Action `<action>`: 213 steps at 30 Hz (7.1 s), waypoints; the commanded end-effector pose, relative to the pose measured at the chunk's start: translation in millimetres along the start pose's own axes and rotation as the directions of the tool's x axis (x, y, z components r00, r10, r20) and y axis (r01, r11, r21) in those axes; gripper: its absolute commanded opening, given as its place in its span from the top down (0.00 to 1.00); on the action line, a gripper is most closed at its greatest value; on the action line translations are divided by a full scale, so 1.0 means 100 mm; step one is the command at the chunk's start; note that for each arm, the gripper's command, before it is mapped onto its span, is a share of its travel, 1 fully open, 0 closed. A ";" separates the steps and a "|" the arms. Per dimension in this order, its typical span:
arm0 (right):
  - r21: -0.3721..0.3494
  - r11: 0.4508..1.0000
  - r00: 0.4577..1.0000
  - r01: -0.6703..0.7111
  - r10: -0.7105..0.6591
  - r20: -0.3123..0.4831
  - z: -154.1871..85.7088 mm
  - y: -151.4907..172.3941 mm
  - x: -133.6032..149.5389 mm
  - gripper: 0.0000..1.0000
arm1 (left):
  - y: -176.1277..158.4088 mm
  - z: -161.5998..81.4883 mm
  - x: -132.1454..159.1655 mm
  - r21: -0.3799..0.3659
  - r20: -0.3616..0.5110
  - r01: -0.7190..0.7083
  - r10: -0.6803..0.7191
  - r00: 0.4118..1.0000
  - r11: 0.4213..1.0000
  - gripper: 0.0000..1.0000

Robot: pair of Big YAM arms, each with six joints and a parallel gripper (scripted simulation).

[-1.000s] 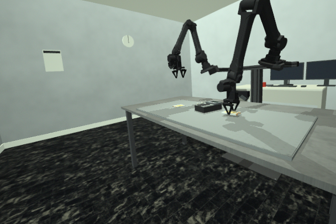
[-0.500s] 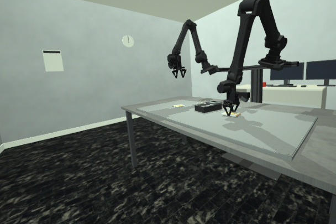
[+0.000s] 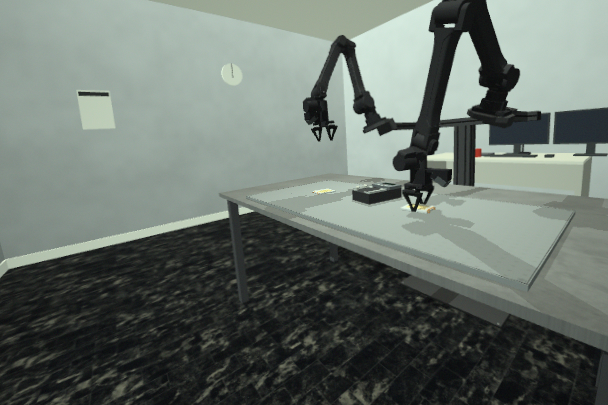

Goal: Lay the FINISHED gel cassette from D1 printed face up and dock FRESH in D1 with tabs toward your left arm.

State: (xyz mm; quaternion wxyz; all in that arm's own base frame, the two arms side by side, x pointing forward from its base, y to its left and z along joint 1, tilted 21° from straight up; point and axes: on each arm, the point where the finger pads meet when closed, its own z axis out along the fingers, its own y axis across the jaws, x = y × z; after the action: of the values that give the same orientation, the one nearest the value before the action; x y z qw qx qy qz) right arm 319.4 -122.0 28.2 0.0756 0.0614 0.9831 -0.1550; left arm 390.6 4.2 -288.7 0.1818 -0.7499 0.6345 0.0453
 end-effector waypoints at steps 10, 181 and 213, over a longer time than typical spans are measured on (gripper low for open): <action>0.003 1.000 1.000 0.000 -0.001 0.025 -0.09 0.01 -0.15 0.00 | -0.02 -0.01 0.01 0.005 -0.002 -0.001 0.001 1.000 1.000 1.00; 0.003 1.000 1.000 0.000 -0.001 0.025 -0.09 0.01 -0.15 0.00 | 0.00 -0.42 0.01 0.000 0.001 -0.002 0.002 1.000 1.000 0.02; 0.003 1.000 1.000 0.000 -0.001 0.025 -0.09 0.01 -0.15 0.00 | 0.01 -0.74 0.01 -0.002 0.002 0.000 0.000 1.000 1.000 0.02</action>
State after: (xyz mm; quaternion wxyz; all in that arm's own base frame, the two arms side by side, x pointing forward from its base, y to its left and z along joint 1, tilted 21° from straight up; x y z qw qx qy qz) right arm 319.4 -122.0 28.2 0.0756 0.0614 0.9831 -0.1550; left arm 377.5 -17.5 -226.8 0.1805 -0.7493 0.6354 0.0477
